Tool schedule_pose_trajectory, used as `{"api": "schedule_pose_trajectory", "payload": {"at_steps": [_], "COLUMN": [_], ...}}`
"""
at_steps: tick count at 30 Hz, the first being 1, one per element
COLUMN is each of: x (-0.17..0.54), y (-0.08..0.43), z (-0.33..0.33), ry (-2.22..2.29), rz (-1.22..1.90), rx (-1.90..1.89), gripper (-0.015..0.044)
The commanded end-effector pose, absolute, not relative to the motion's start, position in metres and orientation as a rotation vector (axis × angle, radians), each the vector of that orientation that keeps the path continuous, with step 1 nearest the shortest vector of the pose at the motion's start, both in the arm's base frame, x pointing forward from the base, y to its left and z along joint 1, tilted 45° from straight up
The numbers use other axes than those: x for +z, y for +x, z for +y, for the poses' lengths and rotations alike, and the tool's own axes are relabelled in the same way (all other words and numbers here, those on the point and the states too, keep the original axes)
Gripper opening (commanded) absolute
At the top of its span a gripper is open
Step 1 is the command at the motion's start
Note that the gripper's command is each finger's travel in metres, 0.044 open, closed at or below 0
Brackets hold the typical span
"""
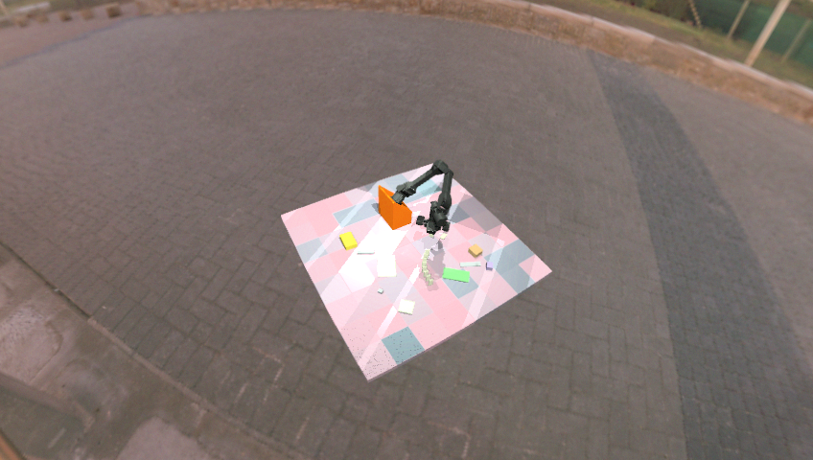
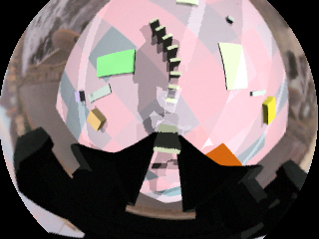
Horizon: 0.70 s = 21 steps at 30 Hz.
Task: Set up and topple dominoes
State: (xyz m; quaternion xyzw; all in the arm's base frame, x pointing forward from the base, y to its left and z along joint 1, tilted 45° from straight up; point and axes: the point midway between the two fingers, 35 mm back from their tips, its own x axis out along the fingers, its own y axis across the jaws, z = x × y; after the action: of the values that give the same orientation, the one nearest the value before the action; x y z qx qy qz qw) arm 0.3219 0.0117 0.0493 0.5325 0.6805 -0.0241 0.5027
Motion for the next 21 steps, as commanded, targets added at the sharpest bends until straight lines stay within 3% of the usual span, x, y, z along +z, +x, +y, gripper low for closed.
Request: {"api": "schedule_pose_trajectory", "payload": {"at_steps": [1,21], "x": [0.047,-0.023], "y": [0.316,0.330], "z": [0.008,0.074], "ry": [1.325,1.323], "rz": [1.637,1.635], "rx": [-0.099,-0.102], "gripper": [0.0107,0.0107]}}
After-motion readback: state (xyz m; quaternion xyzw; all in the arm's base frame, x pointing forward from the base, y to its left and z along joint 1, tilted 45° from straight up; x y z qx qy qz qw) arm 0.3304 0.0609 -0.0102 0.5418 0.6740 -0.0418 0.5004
